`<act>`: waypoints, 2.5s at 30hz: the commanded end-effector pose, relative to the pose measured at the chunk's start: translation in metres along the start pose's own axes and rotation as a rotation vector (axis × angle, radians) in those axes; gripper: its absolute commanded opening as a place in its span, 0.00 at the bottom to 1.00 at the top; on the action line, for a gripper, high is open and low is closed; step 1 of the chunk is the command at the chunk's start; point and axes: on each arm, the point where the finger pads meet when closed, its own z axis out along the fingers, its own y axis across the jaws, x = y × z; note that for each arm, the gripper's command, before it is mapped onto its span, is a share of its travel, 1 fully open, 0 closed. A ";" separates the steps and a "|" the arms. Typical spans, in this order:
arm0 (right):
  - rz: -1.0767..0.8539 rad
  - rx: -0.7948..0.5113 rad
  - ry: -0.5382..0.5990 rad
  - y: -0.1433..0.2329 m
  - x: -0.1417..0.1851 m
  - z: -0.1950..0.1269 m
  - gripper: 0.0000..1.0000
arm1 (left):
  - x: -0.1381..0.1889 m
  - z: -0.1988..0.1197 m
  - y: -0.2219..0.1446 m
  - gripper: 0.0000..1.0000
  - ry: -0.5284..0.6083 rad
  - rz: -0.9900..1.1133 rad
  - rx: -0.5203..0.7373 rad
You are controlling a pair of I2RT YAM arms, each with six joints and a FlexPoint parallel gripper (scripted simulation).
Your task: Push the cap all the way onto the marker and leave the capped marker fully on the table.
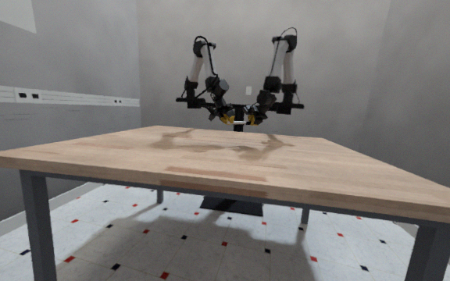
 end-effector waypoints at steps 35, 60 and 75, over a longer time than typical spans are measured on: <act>-0.011 -0.075 0.025 0.031 0.017 -0.006 0.06 | -0.016 -0.007 -0.007 0.07 -0.038 0.048 0.019; -0.001 -0.039 0.008 0.018 0.072 0.016 0.06 | -0.040 -0.008 -0.002 0.07 -0.143 0.114 0.002; -0.002 -0.038 0.011 0.018 0.062 0.013 0.06 | -0.032 -0.011 -0.005 0.07 -0.108 0.096 -0.002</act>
